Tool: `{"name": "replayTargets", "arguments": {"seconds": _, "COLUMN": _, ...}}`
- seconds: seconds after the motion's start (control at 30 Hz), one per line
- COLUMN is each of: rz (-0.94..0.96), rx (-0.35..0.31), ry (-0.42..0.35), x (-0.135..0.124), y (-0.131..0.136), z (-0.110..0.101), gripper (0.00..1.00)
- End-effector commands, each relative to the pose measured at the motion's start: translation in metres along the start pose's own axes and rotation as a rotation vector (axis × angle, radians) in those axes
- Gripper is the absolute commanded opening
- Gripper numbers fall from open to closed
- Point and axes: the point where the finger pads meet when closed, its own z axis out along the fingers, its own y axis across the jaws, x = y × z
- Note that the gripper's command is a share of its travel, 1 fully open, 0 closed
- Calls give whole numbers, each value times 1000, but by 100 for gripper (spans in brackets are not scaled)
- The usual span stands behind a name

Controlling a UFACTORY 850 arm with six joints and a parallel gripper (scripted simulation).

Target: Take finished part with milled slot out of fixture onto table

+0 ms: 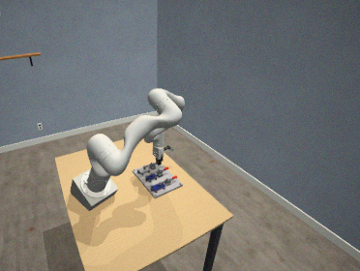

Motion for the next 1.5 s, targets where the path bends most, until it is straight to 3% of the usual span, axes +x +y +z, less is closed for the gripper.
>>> {"name": "replayTargets", "arguments": {"seconds": 0.0, "rz": 0, "rx": 1, "ry": 2, "x": 1, "y": 0, "z": -1, "gripper": 0}}
{"name": "replayTargets", "arguments": {"seconds": 1.47, "rz": 0, "rx": 1, "ry": 2, "x": -5, "y": 0, "z": -14, "gripper": 0}}
